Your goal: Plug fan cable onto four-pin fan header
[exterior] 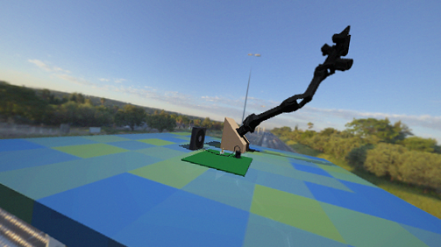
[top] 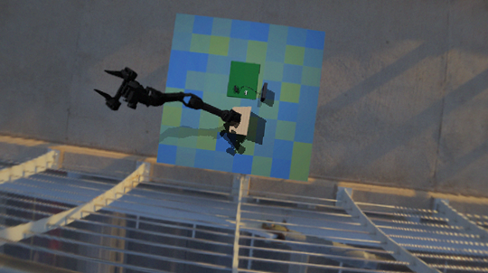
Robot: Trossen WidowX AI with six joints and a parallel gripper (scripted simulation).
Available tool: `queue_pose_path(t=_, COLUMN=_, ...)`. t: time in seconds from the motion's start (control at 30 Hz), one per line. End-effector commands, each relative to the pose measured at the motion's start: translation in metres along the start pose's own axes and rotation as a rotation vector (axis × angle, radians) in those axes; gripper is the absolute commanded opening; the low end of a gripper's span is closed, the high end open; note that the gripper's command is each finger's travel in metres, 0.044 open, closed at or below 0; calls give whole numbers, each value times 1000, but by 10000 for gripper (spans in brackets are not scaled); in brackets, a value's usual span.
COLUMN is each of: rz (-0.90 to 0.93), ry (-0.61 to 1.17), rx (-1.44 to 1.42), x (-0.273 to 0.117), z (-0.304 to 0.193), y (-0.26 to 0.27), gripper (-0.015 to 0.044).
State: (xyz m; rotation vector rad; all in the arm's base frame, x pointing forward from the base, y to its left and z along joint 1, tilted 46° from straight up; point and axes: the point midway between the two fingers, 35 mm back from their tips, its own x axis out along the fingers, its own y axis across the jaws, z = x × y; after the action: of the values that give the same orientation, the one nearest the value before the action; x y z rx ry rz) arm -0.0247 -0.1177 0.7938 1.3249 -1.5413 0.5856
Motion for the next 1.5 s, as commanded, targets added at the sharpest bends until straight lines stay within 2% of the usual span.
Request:
queue_pose_path(t=0.0, rz=0, ry=0, rx=0, x=0, z=0, y=0, gripper=426)
queue_pose_path(t=0.2, rz=6, ry=-17, rx=93, x=1, z=9, y=0, gripper=440)
queue_pose_path(t=0.47, rz=-25, ry=-276, rx=557, x=4, z=117, y=-28, gripper=440)
queue_pose_path(t=0.87, rz=-91, ry=-604, rx=1032, x=-15, z=213, y=-121, gripper=440)
queue_pose_path(t=1.13, rz=-135, ry=-880, rx=1296, x=-48, z=258, y=-204, gripper=440)
queue_pose_path(t=1.47, rz=-155, ry=-1410, rx=1622, x=-134, z=287, y=-337, gripper=440)
